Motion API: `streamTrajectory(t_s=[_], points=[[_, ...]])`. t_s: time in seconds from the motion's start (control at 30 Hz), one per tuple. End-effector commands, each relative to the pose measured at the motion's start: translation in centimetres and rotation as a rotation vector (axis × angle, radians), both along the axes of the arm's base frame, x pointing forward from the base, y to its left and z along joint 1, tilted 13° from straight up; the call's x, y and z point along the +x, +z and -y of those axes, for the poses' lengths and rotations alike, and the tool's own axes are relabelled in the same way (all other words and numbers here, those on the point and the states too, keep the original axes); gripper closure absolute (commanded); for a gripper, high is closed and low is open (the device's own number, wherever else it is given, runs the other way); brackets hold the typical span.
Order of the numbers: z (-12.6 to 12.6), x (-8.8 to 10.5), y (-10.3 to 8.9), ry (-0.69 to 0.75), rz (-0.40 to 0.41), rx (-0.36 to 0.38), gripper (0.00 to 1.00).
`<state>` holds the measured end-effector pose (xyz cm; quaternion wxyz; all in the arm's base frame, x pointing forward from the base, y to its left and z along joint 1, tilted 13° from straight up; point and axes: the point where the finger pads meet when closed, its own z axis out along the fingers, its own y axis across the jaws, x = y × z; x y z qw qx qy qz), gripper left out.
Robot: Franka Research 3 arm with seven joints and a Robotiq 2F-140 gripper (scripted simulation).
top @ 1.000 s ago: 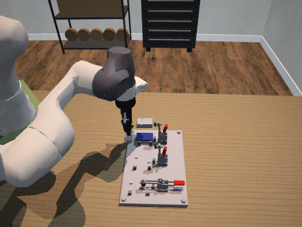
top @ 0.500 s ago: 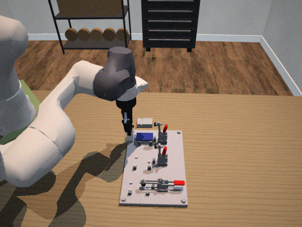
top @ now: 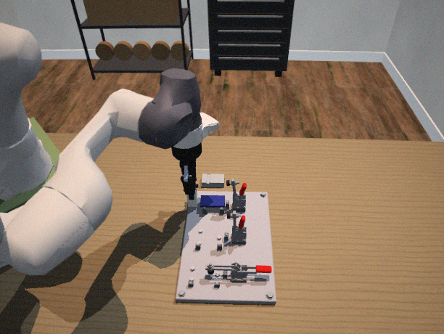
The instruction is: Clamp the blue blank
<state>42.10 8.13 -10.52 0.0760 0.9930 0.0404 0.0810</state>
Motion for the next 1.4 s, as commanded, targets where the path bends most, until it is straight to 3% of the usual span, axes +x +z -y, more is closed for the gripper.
streamTrajectory(t_s=[0.0, 1.37], points=[[-0.17, 0.06, 0.06, 0.006, -0.001, 0.003, 1.00], [-0.27, 1.04, 0.21, 0.006, -0.001, 0.003, 1.00]])
